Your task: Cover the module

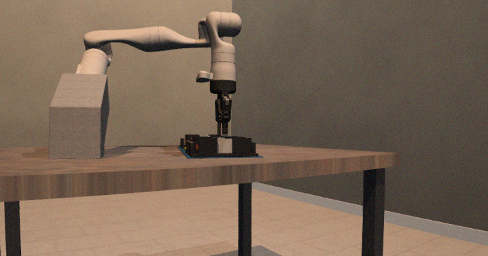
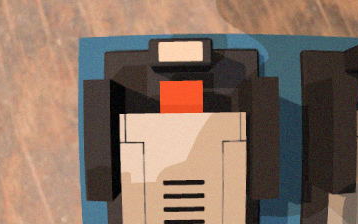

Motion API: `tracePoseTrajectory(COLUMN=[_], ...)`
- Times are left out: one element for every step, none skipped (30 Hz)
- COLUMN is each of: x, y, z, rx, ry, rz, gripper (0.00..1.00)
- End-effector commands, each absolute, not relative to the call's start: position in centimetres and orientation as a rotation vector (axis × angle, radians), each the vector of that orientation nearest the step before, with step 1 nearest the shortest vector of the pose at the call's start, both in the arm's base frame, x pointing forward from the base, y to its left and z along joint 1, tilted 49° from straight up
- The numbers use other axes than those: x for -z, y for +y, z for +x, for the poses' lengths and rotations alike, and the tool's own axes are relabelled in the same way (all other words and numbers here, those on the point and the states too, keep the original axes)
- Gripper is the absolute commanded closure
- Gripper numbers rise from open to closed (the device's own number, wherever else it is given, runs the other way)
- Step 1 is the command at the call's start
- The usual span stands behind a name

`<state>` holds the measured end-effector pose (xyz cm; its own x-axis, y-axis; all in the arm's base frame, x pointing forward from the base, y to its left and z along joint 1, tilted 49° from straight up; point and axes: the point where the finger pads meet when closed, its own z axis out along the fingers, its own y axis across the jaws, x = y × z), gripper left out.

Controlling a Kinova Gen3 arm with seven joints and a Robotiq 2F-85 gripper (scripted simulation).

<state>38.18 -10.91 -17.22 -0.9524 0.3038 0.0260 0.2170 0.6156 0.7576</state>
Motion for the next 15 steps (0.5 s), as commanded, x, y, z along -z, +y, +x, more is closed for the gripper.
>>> tracePoseTrajectory(x=[16.69,16.5,16.3,16.11,15.91,15.91,15.91,15.91,15.91,15.91,15.91,15.91,15.91,15.91,15.91], y=[-11.53,-11.75,-11.96,-12.18,-12.4,-12.4,-12.4,-12.4,-12.4,-12.4,-12.4,-12.4,-12.4,-12.4,-12.4], z=[38.03,37.96,37.9,37.83,37.77,37.77,37.77,37.77,37.77,37.77,37.77,37.77,37.77,37.77,37.77], rx=[-1.257,-1.257,-1.257,-1.257,-1.257,-1.257,-1.257,-1.257,-1.257,-1.257,-1.257,-1.257,-1.257,-1.257,-1.257], ry=[2.728,2.728,2.728,2.728,2.728,2.728,2.728,2.728,2.728,2.728,2.728,2.728,2.728,2.728,2.728], rz=[0.442,0.442,0.442,0.442,0.442,0.442,0.442,0.442,0.442,0.442,0.442,0.442,0.441,0.441,0.441], gripper=[1.0,1.0,1.0,1.0,1.0,1.0,1.0,1.0,1.0,1.0,1.0,1.0,0.99,0.99,0.99])
